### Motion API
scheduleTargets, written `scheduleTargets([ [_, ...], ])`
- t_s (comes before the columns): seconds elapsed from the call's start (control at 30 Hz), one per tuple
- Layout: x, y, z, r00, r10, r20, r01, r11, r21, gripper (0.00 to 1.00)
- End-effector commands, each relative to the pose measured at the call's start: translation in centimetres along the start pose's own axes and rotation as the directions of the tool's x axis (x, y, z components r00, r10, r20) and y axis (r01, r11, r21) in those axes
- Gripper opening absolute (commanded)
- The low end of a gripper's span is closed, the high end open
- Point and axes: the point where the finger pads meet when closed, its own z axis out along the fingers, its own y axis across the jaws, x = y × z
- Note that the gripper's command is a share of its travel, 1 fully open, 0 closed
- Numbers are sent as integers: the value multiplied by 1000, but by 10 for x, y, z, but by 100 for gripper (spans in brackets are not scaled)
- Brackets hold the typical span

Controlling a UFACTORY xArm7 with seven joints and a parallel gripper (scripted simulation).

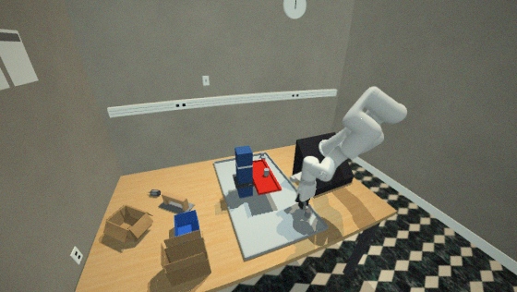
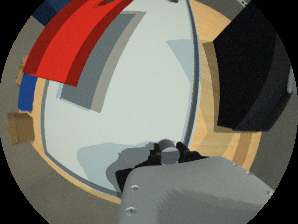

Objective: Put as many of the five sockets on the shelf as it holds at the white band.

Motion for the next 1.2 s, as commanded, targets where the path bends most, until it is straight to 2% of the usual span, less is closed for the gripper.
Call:
scheduleTargets([
  [0.0,1,-1,-1,1000,1,-1,-1,1000,3,0],
  [0.07,1,-1,-1,1000,1,-1,-1,1000,3,0],
  [0.1,1,-1,-1,1000,1,-1,-1,1000,3,52],
  [1.17,1,-1,-1,1000,1,-1,-1,1000,3,52],
])
